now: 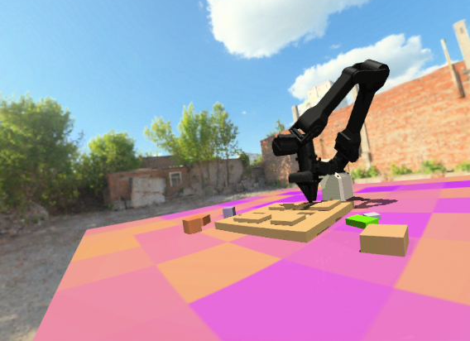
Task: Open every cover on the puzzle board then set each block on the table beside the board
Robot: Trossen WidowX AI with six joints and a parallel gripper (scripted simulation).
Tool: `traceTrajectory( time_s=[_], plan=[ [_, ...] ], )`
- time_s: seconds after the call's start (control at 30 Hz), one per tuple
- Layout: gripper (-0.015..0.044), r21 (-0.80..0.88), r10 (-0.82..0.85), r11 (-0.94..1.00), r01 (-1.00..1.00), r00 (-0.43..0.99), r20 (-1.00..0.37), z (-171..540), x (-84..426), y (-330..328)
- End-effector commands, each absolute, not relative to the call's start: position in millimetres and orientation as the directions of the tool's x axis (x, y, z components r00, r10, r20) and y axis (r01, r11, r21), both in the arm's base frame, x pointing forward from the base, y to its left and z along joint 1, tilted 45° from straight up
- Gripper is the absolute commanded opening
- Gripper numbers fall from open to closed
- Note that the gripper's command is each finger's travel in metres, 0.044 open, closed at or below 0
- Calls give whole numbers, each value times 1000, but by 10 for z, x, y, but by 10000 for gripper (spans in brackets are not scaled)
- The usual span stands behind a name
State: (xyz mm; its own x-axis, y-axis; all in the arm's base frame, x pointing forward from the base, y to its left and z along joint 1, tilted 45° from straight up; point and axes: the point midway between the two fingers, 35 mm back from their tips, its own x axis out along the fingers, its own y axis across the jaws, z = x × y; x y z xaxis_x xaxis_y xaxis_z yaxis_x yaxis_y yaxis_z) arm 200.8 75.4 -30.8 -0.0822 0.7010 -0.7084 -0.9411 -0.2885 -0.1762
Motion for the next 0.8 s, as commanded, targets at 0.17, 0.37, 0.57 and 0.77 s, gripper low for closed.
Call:
traceTrajectory(
  time_s=[0.17, 0.37, 0.57, 0.77],
  plan=[
    [144, -175, 706, -284, -943, -82, -704, -338, 1998, 791],
    [144, -175, 706, -284, -943, -82, -704, -366, 1995, 819],
    [144, -175, 706, -284, -943, -82, -704, -405, 1989, 859],
    [124, -176, 702, -289, -941, -83, -708, -403, 1992, 851]
  ],
)
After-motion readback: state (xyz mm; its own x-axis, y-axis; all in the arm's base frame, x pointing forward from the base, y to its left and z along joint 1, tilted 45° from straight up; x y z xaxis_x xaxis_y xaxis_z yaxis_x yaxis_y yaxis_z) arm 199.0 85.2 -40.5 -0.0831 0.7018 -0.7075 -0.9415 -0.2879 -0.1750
